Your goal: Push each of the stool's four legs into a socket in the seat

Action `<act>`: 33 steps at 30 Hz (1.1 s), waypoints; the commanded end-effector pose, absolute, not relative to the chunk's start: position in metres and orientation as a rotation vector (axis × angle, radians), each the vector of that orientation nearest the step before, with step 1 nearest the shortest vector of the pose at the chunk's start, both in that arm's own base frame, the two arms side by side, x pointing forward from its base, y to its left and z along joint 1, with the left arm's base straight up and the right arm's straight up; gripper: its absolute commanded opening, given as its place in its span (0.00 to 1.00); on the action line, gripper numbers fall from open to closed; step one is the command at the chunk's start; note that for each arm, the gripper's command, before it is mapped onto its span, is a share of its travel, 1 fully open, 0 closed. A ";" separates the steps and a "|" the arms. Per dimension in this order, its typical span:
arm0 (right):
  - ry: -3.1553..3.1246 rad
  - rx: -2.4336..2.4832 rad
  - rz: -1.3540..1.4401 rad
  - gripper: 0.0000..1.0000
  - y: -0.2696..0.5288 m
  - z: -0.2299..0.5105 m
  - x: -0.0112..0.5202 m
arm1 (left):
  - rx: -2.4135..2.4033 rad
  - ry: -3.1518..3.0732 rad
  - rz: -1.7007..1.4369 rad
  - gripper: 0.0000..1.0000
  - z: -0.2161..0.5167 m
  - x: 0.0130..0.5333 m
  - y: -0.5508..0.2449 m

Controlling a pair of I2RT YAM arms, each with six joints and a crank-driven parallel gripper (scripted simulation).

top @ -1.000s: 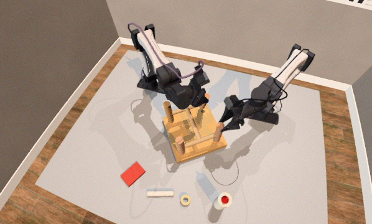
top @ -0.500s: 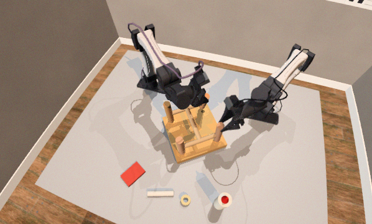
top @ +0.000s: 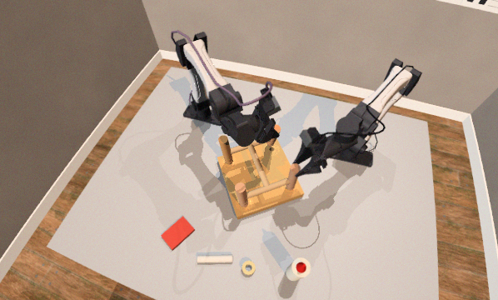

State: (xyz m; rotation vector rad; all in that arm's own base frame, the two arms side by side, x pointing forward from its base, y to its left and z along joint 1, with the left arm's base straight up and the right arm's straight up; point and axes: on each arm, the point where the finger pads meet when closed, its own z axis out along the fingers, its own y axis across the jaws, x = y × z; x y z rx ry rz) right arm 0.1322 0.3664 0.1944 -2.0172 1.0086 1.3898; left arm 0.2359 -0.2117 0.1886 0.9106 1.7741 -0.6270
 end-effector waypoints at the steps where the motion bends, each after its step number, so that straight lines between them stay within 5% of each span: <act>1: 1.063 -2.023 1.582 0.30 0.348 0.202 0.089 | 0.792 1.718 -0.406 0.30 0.213 0.280 -0.187; 33: 1.104 -2.025 1.647 0.30 0.336 0.198 0.074 | 0.768 1.722 -0.368 0.30 0.218 0.295 -0.178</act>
